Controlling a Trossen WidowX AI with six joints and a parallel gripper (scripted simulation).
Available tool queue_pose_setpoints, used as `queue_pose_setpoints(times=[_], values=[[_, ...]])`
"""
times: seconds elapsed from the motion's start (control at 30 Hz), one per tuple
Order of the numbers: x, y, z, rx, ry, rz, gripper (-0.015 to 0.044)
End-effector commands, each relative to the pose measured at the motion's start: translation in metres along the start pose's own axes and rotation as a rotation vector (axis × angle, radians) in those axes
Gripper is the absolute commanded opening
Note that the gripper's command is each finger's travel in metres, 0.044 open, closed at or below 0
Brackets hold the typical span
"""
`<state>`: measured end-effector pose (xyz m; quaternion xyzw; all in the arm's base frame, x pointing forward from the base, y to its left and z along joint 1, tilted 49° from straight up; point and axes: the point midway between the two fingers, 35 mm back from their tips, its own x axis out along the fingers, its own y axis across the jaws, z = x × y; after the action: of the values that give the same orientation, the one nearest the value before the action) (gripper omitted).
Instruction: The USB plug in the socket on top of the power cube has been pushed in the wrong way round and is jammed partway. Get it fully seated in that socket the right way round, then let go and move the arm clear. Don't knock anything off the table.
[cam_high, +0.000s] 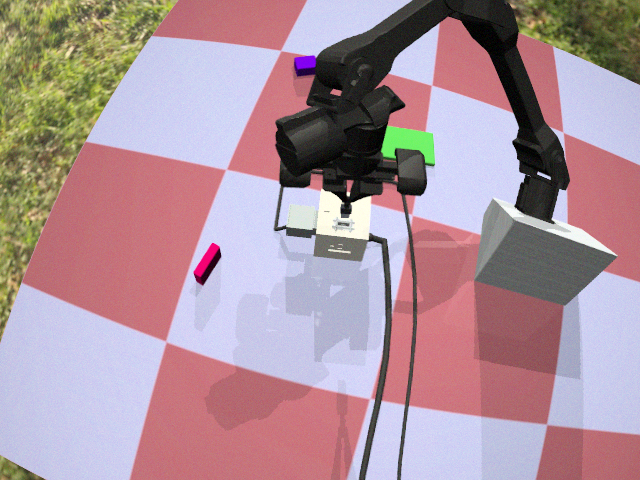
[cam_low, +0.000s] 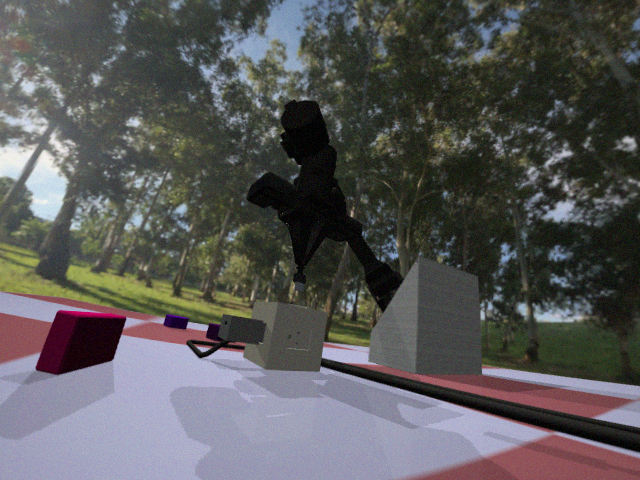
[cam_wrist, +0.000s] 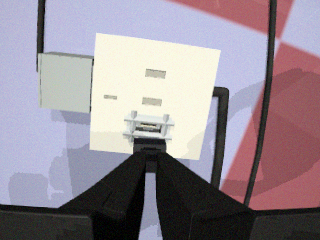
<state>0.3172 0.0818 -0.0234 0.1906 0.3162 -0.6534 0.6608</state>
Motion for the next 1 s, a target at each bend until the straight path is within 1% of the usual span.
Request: queue_pose_setpoints(times=[0.0, 0.97], values=[[0.0007, -0.0004, -0.0001, -0.092, 0.000, -0.002, 0.0000], [0.0008, -0.0005, 0.0000, -0.857, 0.000, -0.002, 0.0000]])
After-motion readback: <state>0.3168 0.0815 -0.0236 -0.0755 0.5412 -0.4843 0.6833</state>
